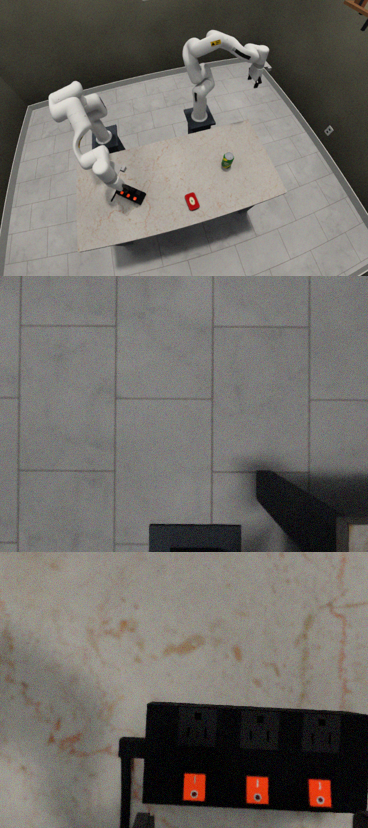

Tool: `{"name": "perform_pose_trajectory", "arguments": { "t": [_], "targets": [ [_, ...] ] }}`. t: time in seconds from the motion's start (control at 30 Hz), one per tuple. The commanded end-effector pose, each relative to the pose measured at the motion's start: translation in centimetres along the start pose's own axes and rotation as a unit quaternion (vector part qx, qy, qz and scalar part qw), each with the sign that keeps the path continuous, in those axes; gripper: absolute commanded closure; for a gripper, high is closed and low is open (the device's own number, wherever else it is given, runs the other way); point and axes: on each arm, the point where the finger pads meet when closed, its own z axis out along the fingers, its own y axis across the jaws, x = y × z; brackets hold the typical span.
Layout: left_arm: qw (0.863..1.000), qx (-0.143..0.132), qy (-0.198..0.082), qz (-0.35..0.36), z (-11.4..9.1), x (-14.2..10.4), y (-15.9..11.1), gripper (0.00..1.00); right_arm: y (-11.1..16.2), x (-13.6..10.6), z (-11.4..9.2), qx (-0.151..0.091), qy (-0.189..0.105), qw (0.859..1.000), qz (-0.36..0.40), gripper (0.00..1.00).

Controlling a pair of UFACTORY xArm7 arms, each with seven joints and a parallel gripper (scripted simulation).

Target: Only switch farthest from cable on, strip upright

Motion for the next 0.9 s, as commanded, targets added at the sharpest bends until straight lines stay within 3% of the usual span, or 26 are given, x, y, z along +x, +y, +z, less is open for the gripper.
{"name": "perform_pose_trajectory", "arguments": {
  "t": [0.0,0.2,0.43,0.5,0.53,0.67,0.87],
  "targets": [
    [1.000,0.000,0.002,0.000,-0.2,0.1,0.0,0.00,-0.1,-0.3,0.2,-0.006,0.002,0.996,-0.083,0.00],
    [1.000,0.000,0.002,0.000,-0.2,0.1,0.0,0.00,-0.4,-0.5,0.7,-0.006,0.002,0.986,-0.167,0.00],
    [1.000,0.000,0.002,0.000,-0.2,0.1,0.0,0.00,-0.7,-0.7,1.3,-0.006,0.001,0.962,-0.274,0.00],
    [1.000,0.000,0.002,0.000,-0.2,0.1,0.0,0.00,-0.7,-0.7,1.3,-0.006,0.001,0.962,-0.274,0.00],
    [1.000,0.000,0.002,0.000,-0.2,0.1,0.0,0.00,-0.8,-0.8,1.5,-0.006,0.001,0.950,-0.311,0.00],
    [1.000,0.000,0.002,0.000,-0.2,0.1,0.0,0.00,-0.9,-0.9,1.7,-0.006,0.000,0.932,-0.361,0.00],
    [1.000,0.000,0.002,0.000,-0.2,0.1,0.0,0.00,-1.2,-1.1,2.2,-0.006,0.000,0.894,-0.448,0.00]
  ]
}}
